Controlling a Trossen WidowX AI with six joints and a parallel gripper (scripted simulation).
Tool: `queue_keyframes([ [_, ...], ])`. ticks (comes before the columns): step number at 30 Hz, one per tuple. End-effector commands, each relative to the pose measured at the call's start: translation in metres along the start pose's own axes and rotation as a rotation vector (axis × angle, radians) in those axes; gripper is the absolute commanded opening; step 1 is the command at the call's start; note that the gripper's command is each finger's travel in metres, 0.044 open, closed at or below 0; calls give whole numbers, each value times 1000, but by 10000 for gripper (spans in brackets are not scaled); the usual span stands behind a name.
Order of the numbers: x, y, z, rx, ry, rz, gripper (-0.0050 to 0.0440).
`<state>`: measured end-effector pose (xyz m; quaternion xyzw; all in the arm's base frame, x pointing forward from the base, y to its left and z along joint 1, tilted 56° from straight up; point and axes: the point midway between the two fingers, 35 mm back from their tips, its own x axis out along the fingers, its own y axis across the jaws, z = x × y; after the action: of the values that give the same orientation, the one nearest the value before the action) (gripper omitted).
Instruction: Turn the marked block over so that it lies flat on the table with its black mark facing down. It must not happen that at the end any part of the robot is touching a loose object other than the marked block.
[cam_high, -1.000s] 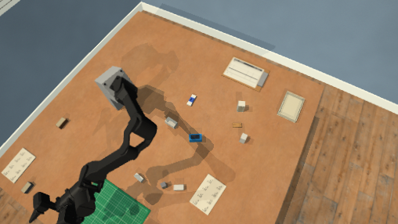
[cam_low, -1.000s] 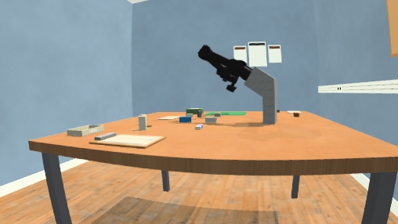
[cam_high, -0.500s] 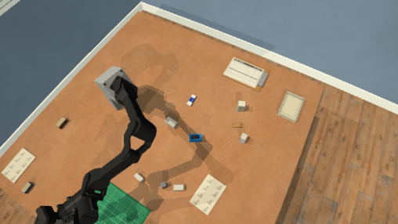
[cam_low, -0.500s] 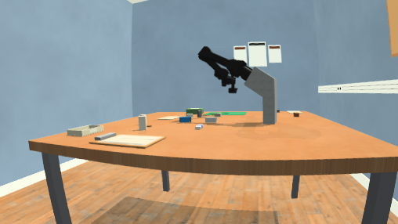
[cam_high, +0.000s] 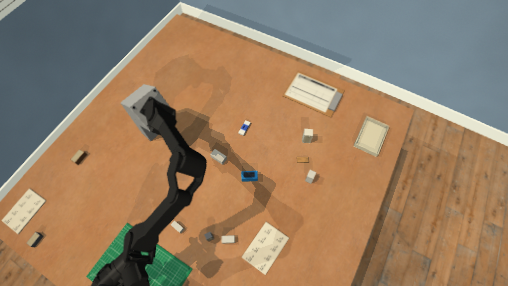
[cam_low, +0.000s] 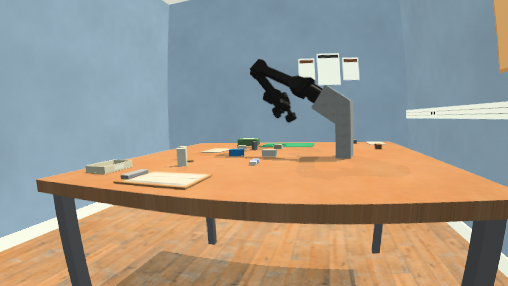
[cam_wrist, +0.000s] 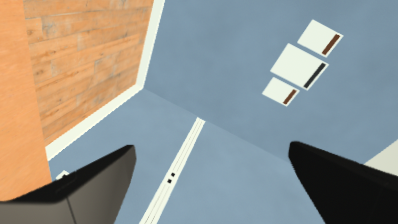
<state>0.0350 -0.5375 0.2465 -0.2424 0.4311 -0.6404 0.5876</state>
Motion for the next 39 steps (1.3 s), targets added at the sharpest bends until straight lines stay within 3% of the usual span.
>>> queue_keyframes([
  [1,-42,-23,67,-134,-184,-12,440],
  [9,-123,-37,149,-386,-481,-49,440],
  [11,-123,-37,149,-386,-481,-49,440],
  [12,-152,-44,172,-415,-510,-63,440],
  [15,-182,-49,190,-503,-630,-98,440],
  [18,-218,-36,207,-561,-677,-80,440],
  [26,-286,16,216,-732,-827,-22,440],
  [28,-286,16,216,-732,-827,-22,440],
  [39,-373,67,209,-943,-1052,-6,440],
])
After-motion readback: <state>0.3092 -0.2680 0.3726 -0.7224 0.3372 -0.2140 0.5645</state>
